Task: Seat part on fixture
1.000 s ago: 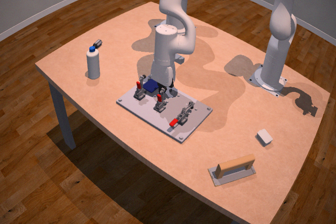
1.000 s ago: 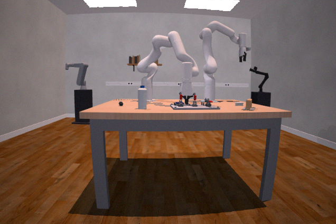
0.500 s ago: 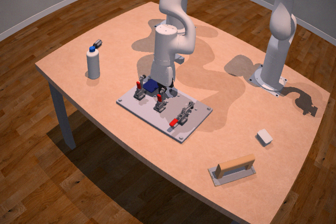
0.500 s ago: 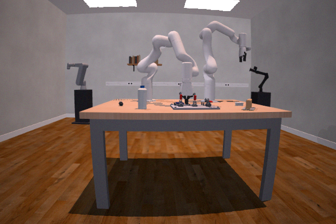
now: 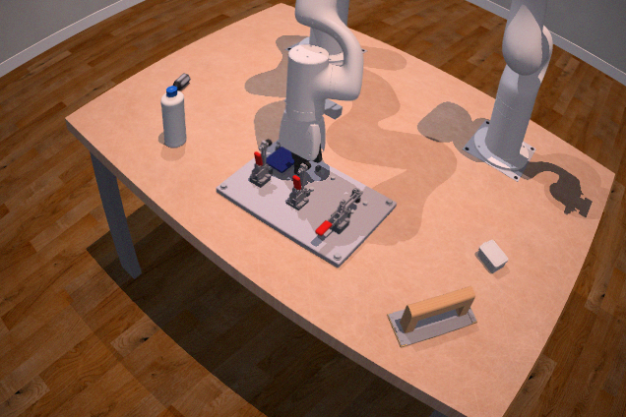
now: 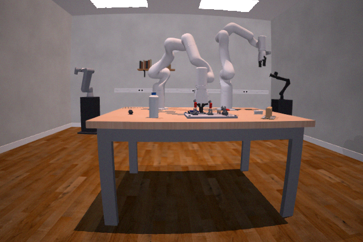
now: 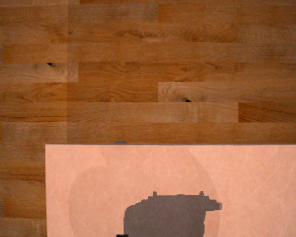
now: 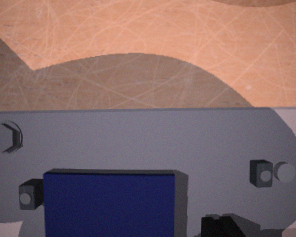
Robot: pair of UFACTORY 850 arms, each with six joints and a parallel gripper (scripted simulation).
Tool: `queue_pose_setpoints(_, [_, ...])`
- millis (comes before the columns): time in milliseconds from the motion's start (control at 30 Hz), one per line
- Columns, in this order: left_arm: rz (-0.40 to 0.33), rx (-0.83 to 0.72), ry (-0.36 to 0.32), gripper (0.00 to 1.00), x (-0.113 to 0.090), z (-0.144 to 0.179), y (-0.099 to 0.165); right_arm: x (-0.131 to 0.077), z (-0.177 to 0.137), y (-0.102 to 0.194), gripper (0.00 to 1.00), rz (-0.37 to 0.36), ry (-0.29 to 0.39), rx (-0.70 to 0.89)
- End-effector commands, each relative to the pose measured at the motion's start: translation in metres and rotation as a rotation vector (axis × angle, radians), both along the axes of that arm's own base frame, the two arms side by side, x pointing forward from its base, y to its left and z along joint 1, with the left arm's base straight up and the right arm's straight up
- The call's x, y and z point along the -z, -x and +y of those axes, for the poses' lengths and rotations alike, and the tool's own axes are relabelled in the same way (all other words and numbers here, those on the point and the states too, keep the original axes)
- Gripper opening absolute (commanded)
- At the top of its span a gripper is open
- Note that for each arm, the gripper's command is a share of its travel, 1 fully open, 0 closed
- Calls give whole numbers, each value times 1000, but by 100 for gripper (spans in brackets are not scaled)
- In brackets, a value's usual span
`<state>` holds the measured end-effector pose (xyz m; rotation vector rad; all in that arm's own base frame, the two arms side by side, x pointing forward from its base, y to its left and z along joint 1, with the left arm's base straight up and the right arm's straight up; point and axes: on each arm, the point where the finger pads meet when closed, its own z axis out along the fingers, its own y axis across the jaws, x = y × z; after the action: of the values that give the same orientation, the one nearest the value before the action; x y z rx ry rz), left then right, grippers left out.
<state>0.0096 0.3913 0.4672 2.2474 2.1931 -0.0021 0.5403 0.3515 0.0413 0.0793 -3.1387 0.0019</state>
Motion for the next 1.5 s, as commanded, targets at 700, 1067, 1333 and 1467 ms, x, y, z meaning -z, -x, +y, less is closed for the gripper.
queue_pose_setpoints(700, [0,0,-2,100,-1,0,0,-1,-3,-1,0,-2,-1,0])
queue_pose_setpoints(1067, [0,0,-2,100,-1,0,0,-1,-4,-1,0,-2,-1,0])
queue_pose_setpoints(1333, [0,0,-2,100,-1,0,0,-1,-5,-1,0,-2,-1,0])
queue_pose_setpoints(1467, [0,0,-2,100,-1,0,0,-1,-7,-1,0,-2,-1,0])
